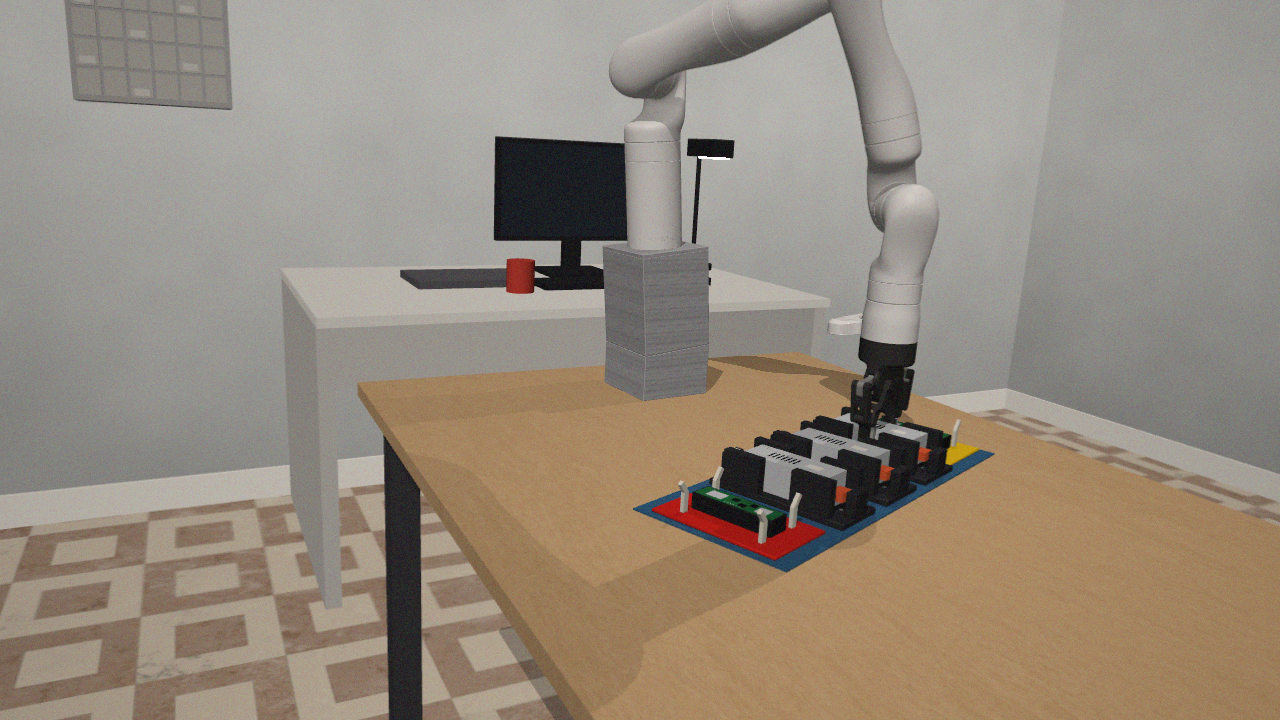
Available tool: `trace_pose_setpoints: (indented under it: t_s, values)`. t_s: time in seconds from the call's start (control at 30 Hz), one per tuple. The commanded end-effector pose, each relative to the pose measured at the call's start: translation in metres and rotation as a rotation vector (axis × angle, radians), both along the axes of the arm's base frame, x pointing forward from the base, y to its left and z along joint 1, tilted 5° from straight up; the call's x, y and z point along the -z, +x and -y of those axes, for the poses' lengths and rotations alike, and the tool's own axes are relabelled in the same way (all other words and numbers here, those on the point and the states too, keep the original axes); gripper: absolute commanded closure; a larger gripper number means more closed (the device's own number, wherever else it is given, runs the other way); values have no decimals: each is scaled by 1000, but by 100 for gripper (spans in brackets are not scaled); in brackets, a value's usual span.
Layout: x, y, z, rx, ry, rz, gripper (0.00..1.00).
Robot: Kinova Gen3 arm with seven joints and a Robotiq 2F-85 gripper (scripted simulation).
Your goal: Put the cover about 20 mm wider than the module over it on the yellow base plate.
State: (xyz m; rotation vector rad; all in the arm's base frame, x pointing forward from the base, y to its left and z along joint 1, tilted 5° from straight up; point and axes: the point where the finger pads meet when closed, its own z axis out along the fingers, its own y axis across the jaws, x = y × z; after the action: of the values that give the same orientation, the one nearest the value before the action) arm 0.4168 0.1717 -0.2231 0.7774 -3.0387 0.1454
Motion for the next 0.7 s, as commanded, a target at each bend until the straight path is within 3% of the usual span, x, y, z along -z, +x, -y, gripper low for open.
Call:
trace_pose_setpoints:
  t_s: [0.0,0.03,0.07,0.67]
  values:
    - [-1,1,-1,0,1,2,30]
    - [-1,1,-1,0,1,2,30]
    - [-1,1,-1,0,1,2,100]
    - [-1,1,-1,0,1,2,100]
